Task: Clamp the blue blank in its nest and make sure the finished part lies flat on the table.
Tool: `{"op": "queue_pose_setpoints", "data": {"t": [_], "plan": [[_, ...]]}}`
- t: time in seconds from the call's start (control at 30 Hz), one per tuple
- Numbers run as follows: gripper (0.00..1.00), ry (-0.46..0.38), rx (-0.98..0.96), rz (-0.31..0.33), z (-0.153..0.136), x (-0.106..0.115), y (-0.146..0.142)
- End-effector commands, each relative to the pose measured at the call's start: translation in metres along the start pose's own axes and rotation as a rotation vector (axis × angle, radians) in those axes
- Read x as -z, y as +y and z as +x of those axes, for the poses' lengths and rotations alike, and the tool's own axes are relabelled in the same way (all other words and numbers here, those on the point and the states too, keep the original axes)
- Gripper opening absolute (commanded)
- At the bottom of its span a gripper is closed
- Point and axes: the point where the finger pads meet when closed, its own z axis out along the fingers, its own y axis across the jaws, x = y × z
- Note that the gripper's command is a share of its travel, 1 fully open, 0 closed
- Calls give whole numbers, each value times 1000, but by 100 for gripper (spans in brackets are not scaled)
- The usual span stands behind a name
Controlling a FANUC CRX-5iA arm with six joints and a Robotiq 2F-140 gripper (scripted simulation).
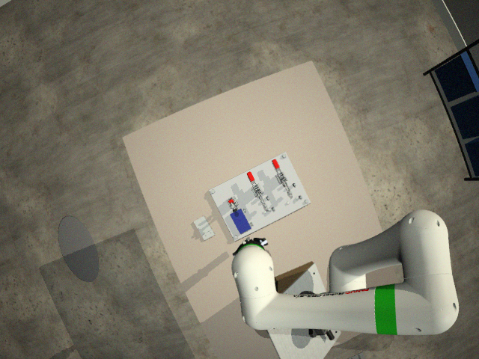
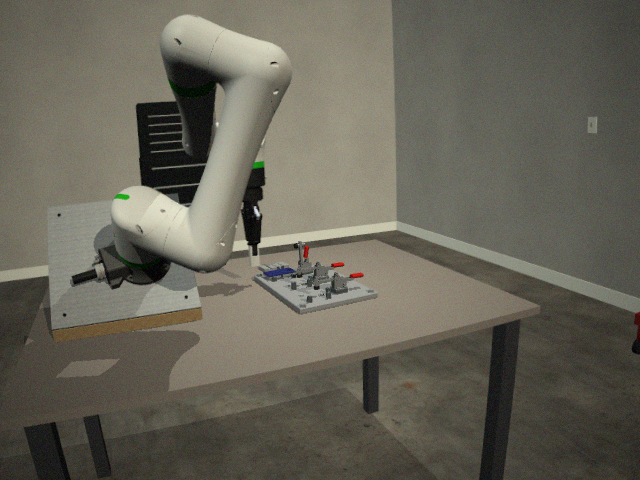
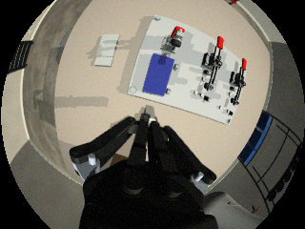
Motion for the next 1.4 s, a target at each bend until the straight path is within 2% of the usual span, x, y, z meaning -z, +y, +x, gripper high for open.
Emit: {"op": "queue_pose_setpoints", "data": {"t": [0.0,0.67,1.1,1.37], "plan": [[0,0,0,0,0,0,0],[0,0,0,0,4,0,-3],[0,0,0,0,63,0,-43],[0,0,0,0,78,0,-53]]}}
